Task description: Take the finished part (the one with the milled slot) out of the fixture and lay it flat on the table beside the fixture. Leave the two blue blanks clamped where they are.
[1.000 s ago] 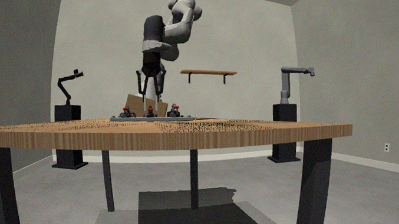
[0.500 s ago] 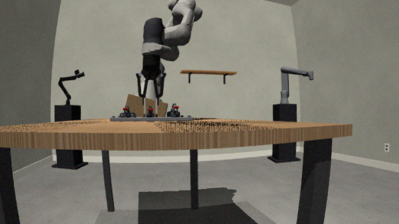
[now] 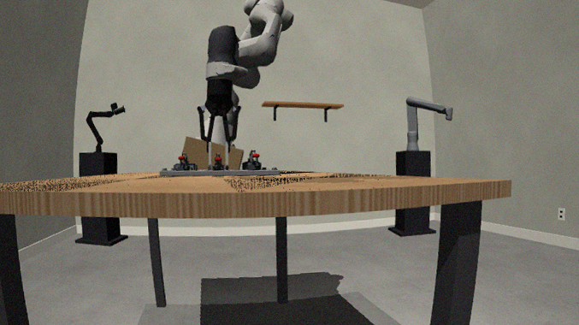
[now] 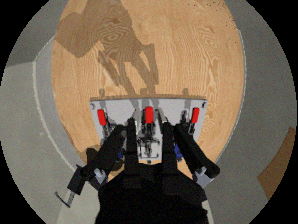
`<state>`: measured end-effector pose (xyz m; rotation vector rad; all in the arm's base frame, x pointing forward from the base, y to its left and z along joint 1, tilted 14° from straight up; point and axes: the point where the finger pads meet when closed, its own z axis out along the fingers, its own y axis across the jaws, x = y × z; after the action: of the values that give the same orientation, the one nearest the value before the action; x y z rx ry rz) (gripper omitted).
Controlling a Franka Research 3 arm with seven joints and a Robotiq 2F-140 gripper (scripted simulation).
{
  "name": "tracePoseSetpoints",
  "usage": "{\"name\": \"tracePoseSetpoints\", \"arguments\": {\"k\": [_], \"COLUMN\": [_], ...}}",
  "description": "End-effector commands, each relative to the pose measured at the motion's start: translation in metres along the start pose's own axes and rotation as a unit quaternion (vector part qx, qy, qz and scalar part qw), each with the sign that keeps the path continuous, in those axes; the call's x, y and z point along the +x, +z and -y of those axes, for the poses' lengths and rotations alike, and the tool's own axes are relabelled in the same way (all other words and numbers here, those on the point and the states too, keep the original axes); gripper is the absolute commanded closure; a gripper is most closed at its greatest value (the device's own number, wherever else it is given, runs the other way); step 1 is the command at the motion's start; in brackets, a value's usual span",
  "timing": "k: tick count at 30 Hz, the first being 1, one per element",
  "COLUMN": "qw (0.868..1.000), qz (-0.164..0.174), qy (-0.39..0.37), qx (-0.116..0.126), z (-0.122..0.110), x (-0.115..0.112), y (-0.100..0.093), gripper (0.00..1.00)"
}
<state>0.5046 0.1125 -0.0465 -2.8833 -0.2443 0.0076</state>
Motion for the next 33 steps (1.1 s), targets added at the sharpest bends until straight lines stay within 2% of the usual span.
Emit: {"name": "tracePoseSetpoints", "arguments": {"k": [1,14,15,33], "qw": [1.000,1.000,1.000,1.000], "qz": [-0.002,-0.002,-0.002,-0.002], "qy": [-0.003,-0.003,-0.003,-0.003], "qx": [0.000,0.000,0.000,0.000], "z": [-0.0007,-0.0007,-0.0007,-0.0007], "x": [0.0015,0.0015,0.0015,0.0015], "y": [-0.0003,-0.0003,-0.0003,-0.0003], "gripper": [0.72,0.72,1.00,1.00]}}
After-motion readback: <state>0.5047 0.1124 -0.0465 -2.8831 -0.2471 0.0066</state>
